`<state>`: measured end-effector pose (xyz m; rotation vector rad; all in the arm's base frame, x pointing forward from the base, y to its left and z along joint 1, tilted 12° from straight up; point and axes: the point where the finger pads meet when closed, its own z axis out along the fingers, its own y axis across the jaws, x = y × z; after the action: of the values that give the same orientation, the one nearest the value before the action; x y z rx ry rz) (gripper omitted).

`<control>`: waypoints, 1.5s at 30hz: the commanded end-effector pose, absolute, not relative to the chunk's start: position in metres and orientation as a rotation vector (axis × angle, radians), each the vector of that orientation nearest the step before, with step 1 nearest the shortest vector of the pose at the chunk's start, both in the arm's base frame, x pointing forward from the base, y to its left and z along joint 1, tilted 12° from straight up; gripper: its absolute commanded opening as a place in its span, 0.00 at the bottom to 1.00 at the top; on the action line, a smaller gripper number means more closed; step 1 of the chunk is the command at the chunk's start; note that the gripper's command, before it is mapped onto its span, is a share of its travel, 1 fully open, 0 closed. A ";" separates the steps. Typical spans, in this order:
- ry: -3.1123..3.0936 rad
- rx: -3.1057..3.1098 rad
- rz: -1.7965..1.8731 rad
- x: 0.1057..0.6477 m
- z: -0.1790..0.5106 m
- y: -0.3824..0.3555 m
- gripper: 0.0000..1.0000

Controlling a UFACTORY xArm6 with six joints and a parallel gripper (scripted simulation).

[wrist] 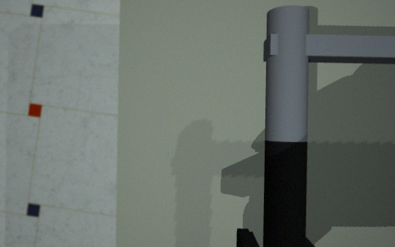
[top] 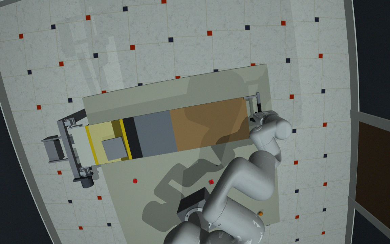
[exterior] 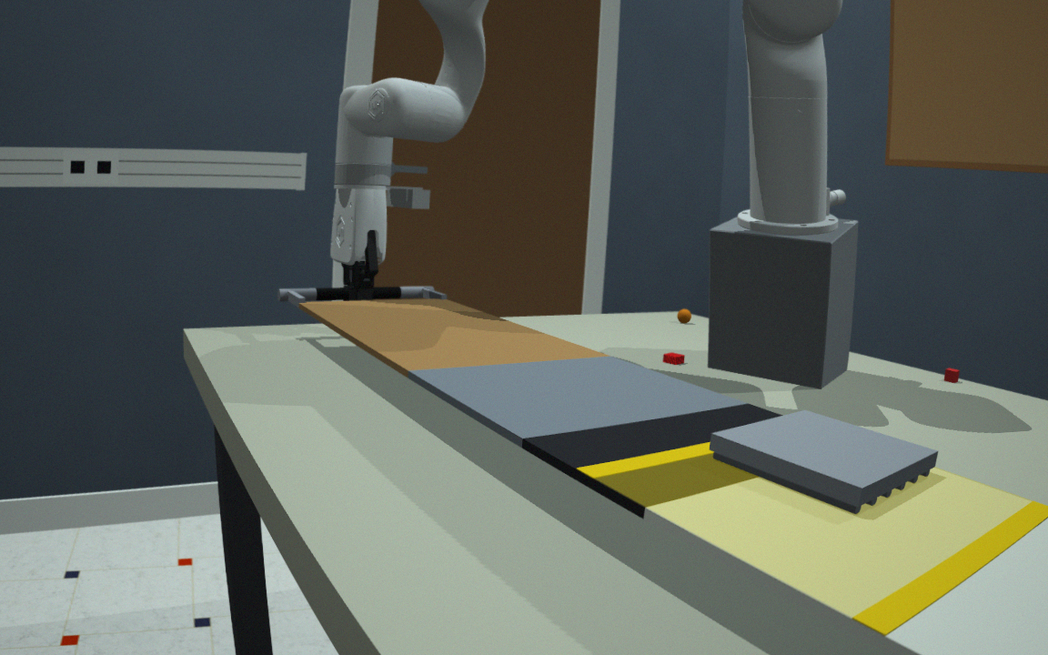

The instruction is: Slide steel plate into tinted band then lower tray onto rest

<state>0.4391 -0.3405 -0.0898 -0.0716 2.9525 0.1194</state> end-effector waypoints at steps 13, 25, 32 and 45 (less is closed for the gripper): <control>2.949 -0.071 0.113 0.442 -0.096 -0.342 0.00; 2.949 -0.071 0.113 0.442 -0.096 -0.342 0.00; 2.949 -0.071 0.113 0.442 -0.096 -0.342 0.41; 2.949 -0.071 0.113 0.442 -0.096 -0.342 0.41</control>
<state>0.4409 -0.3401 -0.0981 -0.0717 2.9520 0.1188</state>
